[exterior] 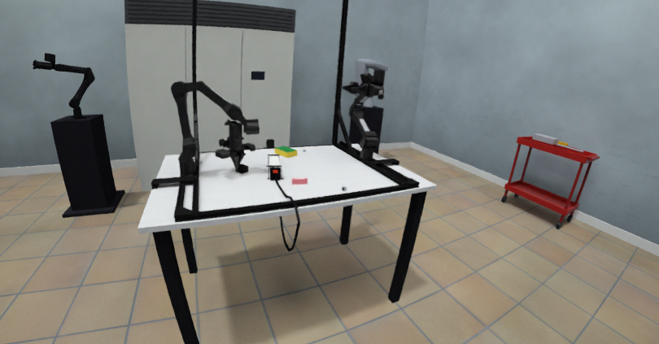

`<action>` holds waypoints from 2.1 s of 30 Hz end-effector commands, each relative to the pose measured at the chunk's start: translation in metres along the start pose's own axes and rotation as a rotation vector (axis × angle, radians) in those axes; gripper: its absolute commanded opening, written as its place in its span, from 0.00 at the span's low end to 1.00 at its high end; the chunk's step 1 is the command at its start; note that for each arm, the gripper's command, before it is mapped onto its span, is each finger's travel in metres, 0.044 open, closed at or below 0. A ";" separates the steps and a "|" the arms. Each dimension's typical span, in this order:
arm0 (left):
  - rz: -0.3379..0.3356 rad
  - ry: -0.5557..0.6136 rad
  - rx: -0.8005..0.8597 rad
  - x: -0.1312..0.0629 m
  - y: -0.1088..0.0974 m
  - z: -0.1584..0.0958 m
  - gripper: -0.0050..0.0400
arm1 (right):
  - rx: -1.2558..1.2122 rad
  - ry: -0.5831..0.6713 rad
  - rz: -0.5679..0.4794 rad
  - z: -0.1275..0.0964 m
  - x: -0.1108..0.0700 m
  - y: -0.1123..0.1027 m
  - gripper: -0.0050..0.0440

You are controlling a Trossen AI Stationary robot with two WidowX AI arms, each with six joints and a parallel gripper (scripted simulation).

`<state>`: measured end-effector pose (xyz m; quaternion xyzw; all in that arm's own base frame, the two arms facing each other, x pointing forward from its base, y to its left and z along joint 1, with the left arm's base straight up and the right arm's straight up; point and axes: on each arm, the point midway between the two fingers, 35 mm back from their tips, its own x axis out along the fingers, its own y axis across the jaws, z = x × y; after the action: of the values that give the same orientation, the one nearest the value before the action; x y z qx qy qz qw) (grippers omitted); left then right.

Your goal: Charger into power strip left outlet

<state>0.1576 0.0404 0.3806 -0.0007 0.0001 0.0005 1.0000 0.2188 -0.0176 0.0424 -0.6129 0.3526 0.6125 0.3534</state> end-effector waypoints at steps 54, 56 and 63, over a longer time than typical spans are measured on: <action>-0.001 -0.001 0.006 0.000 -0.001 0.002 1.00 | 0.003 0.012 -0.014 -0.002 -0.017 -0.020 0.00; -0.001 -0.001 0.006 0.000 -0.001 0.002 1.00 | 0.002 0.011 -0.016 -0.002 -0.016 -0.019 0.00; -0.001 -0.001 0.006 0.000 -0.001 0.002 1.00 | 0.004 0.001 0.000 0.000 -0.007 -0.016 0.00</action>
<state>0.1576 0.0404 0.3806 -0.0007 0.0001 0.0005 1.0000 0.2330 -0.0098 0.0538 -0.6136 0.3522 0.6118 0.3538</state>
